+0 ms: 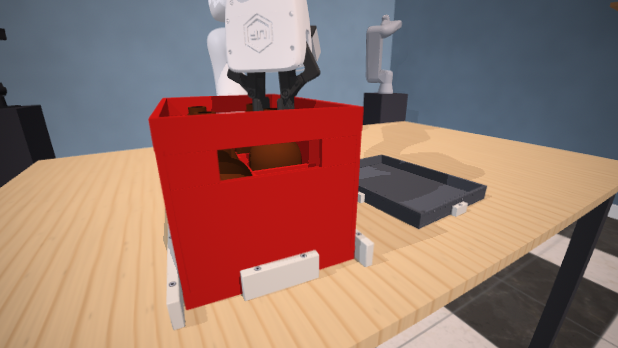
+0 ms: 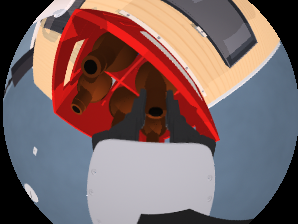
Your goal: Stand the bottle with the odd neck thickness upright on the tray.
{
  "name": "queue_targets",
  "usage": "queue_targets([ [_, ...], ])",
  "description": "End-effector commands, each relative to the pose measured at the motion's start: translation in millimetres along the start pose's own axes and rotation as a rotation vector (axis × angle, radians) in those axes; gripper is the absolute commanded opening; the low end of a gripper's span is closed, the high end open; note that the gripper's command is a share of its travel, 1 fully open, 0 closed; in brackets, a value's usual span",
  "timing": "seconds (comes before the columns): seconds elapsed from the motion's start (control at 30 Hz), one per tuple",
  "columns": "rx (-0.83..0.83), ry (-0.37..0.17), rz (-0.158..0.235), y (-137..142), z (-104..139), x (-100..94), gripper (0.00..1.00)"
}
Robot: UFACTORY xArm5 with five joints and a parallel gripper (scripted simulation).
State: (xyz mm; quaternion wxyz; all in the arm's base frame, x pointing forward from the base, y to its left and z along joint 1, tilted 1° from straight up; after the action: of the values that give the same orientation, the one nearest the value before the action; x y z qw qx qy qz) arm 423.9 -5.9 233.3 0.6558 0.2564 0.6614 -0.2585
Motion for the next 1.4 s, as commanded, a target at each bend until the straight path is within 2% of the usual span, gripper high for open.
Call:
queue_targets([
  [0.0, 0.000, -0.003, 0.003, 0.5, 0.6, -1.4, 0.00],
  [0.57, 0.000, -0.003, 0.003, 0.4, 0.3, -4.7, 0.00],
  [1.37, 0.000, -0.003, 0.003, -0.8, -1.3, -27.8, 0.00],
])
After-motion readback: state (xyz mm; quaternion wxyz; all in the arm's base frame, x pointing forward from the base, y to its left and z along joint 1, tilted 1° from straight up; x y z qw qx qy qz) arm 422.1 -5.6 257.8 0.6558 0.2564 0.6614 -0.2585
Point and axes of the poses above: the point where the finger pads meet when closed, its own x axis out along the fingers, its own y axis across the jaws, z = x × y, the point moved 9 cm from there along -x, back along the fingers, and after that the axes turned 1 degree about x, right-handed, at the moved point
